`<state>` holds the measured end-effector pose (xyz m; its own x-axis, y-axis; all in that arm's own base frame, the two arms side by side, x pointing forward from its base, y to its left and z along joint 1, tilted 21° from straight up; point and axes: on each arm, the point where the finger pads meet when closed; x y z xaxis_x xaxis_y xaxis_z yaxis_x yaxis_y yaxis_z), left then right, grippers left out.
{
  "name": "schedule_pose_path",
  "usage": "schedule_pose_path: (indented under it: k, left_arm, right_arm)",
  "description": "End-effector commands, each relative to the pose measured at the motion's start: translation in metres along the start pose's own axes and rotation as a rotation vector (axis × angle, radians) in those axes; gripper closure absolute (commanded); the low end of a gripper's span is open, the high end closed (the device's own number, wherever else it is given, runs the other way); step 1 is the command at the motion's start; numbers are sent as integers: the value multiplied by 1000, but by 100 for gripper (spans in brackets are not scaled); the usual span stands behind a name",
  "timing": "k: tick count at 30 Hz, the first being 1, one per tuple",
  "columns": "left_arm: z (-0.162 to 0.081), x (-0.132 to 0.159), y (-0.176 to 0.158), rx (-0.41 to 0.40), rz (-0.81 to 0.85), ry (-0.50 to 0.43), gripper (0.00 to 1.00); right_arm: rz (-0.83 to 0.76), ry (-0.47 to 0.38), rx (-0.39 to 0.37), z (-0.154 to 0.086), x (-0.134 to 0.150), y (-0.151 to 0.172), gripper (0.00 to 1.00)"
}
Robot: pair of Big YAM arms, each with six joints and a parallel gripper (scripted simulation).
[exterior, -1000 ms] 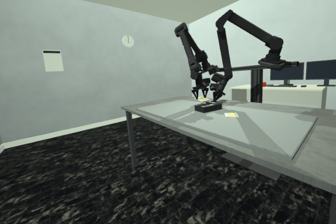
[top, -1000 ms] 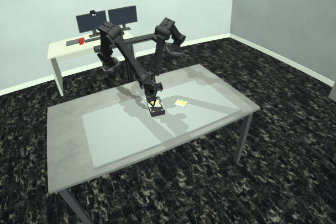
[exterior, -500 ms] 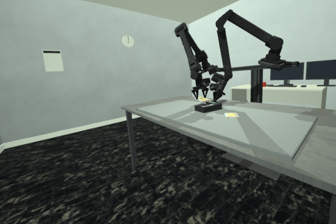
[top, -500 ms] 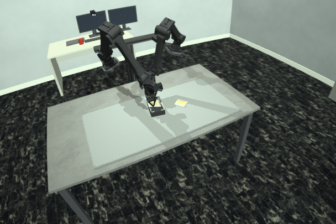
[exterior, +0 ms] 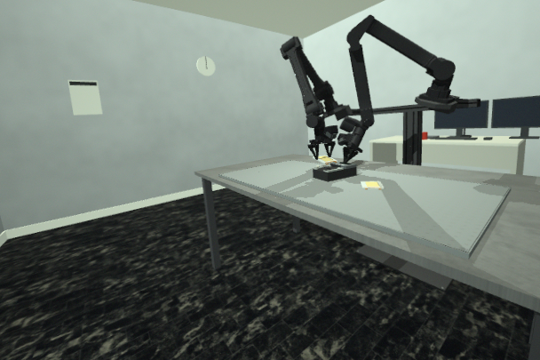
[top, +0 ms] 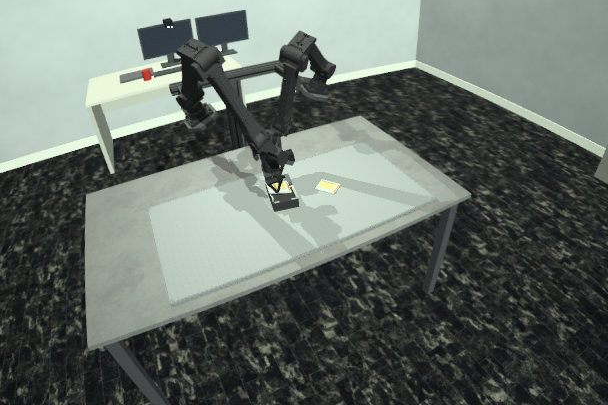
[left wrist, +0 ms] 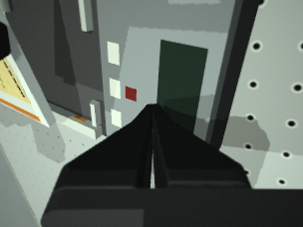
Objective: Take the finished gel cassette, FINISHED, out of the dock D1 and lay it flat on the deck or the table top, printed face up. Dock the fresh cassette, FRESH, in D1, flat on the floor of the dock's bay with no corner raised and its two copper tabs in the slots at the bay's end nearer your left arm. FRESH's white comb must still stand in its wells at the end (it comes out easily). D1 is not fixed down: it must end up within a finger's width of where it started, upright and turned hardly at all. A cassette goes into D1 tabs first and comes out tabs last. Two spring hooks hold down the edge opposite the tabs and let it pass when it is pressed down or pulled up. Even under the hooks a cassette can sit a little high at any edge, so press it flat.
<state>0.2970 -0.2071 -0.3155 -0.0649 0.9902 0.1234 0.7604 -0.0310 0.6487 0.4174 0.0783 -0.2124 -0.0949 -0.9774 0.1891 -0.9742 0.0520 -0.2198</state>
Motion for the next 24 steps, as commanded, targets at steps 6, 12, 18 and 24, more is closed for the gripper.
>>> schedule_pose_path:
  k: [6,12,18,24]
  left_arm:
    - [-4,-3,2,0,-1,-4,100]
    - [-8,-5,4,-3,-3,-8,100]
    - [-8,-5,4,-3,-3,-8,100]
    - [-8,-5,4,-3,-3,-8,100]
  right_arm:
    - [0,-3,7,-2,-2,-3,100]
    - [0,-3,7,-2,-2,-3,100]
    - [0,-3,7,-2,-2,-3,100]
    - [0,-3,7,-2,-2,-3,100]
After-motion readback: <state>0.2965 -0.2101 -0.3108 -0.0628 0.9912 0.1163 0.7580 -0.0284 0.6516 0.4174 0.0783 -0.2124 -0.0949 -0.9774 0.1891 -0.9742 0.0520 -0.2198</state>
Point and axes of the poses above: on each arm, the point where the finger pads meet when closed, its own z axis out along the fingers, its own y axis across the jaws, x = y × z, and after that the axes turned 13 degrees about -z, right-handed
